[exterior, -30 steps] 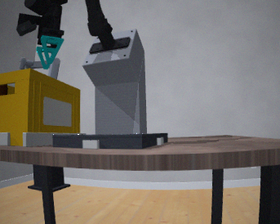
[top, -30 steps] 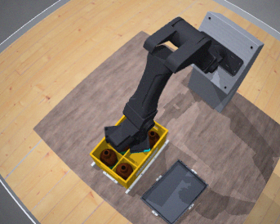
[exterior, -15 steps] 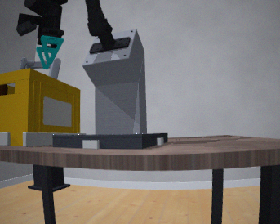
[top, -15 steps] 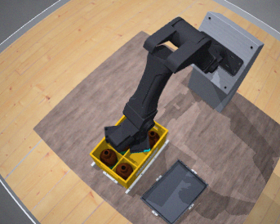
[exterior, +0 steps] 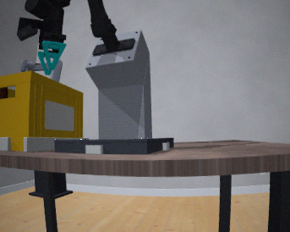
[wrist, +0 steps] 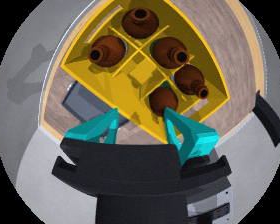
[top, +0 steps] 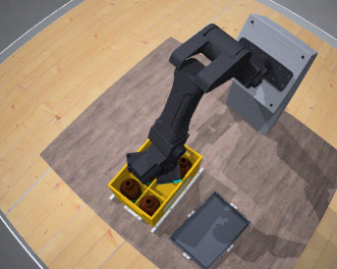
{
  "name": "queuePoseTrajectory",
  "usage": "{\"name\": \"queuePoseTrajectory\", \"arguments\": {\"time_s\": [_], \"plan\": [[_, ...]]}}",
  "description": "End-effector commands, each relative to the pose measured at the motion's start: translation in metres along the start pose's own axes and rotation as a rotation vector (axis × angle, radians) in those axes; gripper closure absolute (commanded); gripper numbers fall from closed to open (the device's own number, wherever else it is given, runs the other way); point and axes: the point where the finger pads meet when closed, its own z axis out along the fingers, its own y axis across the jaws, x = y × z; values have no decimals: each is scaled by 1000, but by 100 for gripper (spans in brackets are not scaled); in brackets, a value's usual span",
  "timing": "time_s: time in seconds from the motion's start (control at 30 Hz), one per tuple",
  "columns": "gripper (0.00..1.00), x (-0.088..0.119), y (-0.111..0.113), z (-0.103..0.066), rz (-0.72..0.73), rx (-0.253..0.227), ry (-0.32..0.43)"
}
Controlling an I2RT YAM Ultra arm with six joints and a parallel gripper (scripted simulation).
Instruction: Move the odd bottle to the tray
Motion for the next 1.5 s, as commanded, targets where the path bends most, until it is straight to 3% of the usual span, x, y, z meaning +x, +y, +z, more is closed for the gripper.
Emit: {"name": "queuePoseTrajectory", "arguments": {"time_s": [0.0,0.27,0.33,0.37,0.43,0.83,0.93,1.03,1.47], "plan": [[39,-5,8,1,0,-20,-25],[39,-11,10,11,2,-21,-33],[39,-11,10,11,2,-21,-33],[39,-19,17,1,-1,-45,-65],[39,-11,12,15,0,-26,-35],[39,-12,12,29,1,-25,-36],[39,-17,16,23,-1,-39,-54],[39,-12,12,32,0,-26,-35],[39,-13,14,32,-1,-32,-40]]}}
